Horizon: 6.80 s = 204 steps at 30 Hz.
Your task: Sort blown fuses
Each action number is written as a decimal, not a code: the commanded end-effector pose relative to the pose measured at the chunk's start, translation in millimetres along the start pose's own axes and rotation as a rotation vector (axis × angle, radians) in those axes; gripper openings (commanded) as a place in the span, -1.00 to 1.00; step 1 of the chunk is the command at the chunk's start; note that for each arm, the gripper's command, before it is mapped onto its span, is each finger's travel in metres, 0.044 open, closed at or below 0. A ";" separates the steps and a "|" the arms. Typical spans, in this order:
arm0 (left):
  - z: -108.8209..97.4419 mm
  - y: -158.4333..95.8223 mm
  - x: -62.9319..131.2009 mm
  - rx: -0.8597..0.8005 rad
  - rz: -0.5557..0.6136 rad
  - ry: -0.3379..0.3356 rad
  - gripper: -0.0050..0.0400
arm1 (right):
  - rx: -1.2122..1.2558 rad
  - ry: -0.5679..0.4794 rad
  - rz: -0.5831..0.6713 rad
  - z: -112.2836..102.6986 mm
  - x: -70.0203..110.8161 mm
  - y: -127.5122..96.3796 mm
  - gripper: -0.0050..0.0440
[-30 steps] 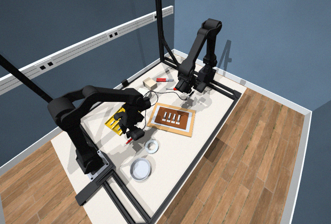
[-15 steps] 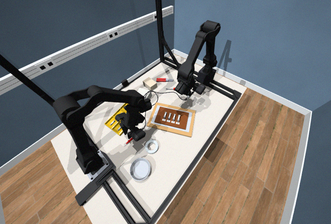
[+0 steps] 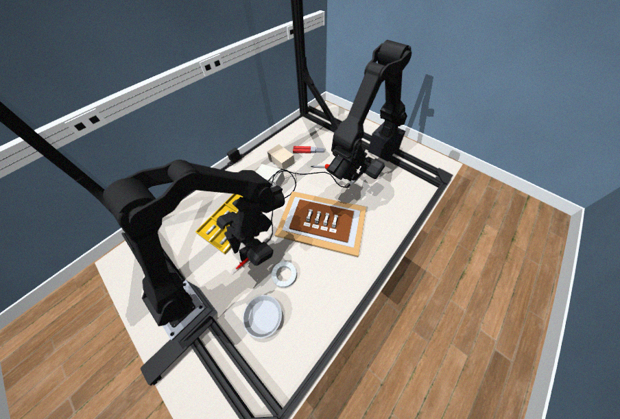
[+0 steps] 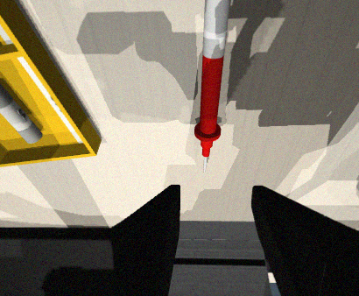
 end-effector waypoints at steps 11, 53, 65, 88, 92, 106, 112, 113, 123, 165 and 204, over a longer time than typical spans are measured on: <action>1.0 5.5 -9.7 0.003 -0.004 0.001 -0.09 | -0.002 0.004 0.006 1.4 -12.2 5.1 -0.17; 1.0 25.0 -42.1 0.003 -0.005 0.001 -0.09 | -0.001 0.004 0.006 1.4 -45.2 23.8 -0.17; 0.5 27.2 -38.5 0.001 -0.021 0.000 -1.00 | 0.000 0.002 -0.012 0.7 -42.9 27.5 -0.17; 0.5 27.2 -38.5 0.001 -0.021 0.000 -1.00 | 0.000 0.002 -0.012 0.7 -42.9 27.5 -1.00; 0.5 27.2 -38.5 0.001 -0.021 0.000 -1.00 | 0.000 0.002 -0.012 0.7 -42.9 27.5 -1.00; 1.0 28.6 -21.2 0.003 -0.152 0.001 -1.00 | -0.002 0.002 -0.100 1.2 -32.1 26.5 -1.00; 1.0 29.6 -14.9 0.003 -0.201 0.001 -1.00 | -0.002 0.000 -0.155 0.9 -25.6 26.8 -1.00; 1.0 29.8 -13.3 0.003 -0.213 0.001 -1.00 | -0.002 -0.001 -0.168 0.8 -24.0 26.9 -1.00; 0.9 32.4 2.3 0.003 -0.337 0.001 -1.00 | -0.002 -0.002 -0.304 0.5 -8.1 27.7 -1.00; 0.9 42.4 57.6 0.002 -0.780 0.001 -1.00 | -0.003 -0.001 -0.792 0.5 47.8 31.4 -1.00; 0.8 53.6 110.2 0.002 -1.212 0.000 -1.00 | 0.001 -0.004 -1.268 0.4 100.7 36.9 -1.00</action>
Point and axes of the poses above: on each arm, the point midway between the two fingers, 35 mm back from their tips, its own x axis back along the fingers, its own z axis across the jaws, y = z × x, the point moved 1 cm from there along x, back along the fingers
